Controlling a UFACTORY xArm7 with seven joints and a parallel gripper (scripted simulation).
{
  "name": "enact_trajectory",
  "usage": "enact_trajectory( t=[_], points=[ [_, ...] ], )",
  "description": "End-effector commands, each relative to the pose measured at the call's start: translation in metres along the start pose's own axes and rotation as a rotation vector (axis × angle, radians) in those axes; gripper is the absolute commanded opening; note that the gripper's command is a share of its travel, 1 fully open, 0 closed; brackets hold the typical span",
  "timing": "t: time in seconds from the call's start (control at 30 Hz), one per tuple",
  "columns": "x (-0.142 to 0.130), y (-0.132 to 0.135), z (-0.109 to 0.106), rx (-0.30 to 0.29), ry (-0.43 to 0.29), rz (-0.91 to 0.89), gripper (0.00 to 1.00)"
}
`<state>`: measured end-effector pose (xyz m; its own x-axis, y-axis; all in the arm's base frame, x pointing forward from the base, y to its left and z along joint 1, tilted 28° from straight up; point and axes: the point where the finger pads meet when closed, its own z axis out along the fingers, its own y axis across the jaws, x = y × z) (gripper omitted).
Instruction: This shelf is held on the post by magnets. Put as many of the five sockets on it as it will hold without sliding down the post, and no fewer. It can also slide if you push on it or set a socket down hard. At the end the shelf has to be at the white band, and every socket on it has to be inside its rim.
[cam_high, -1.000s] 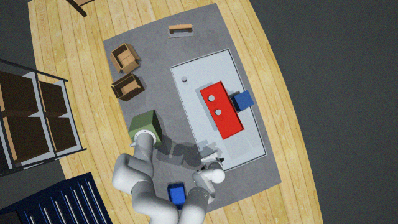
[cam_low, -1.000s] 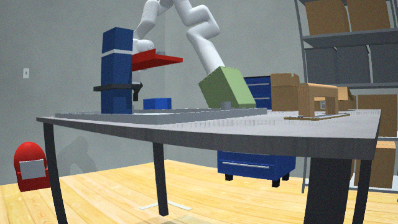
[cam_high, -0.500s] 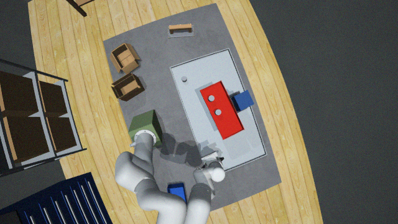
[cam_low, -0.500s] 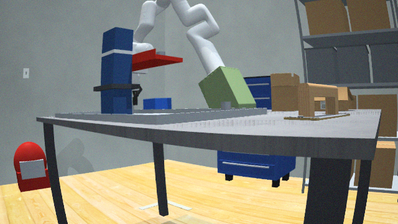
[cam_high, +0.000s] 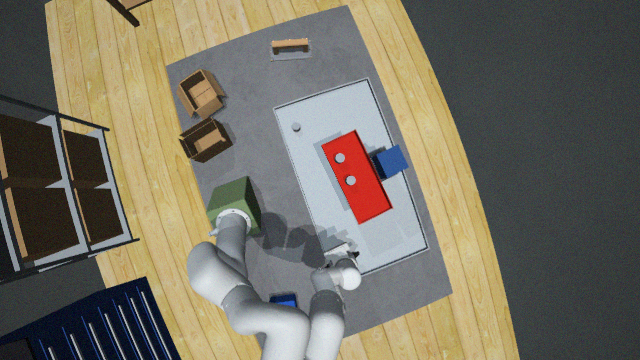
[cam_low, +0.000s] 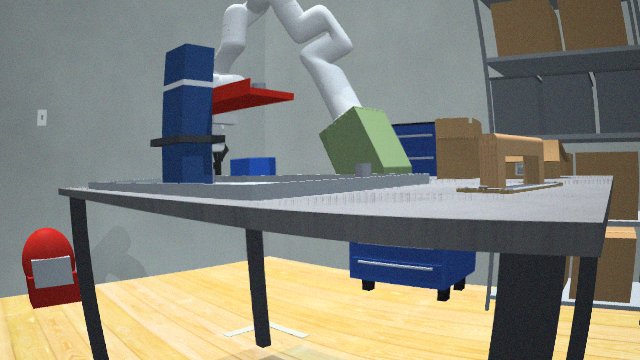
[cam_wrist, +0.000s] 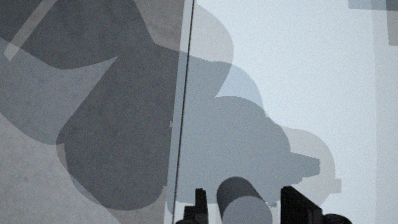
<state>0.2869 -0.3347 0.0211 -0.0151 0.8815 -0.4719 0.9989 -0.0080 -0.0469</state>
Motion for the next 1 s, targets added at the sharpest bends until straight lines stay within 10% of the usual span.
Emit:
enact_trajectory(
  t=[0.0,0.23,0.27,0.97],
  points=[
    [-0.0003,0.0008,0.0015,-0.002,0.0,0.0,0.61],
    [-0.0002,0.0006,0.0026,-0.002,0.0,0.0,0.61],
    [-0.0002,0.0006,0.0026,-0.002,0.0,0.0,0.0],
    [-0.0002,0.0006,0.0026,-0.002,0.0,0.0,0.0]
  ],
)
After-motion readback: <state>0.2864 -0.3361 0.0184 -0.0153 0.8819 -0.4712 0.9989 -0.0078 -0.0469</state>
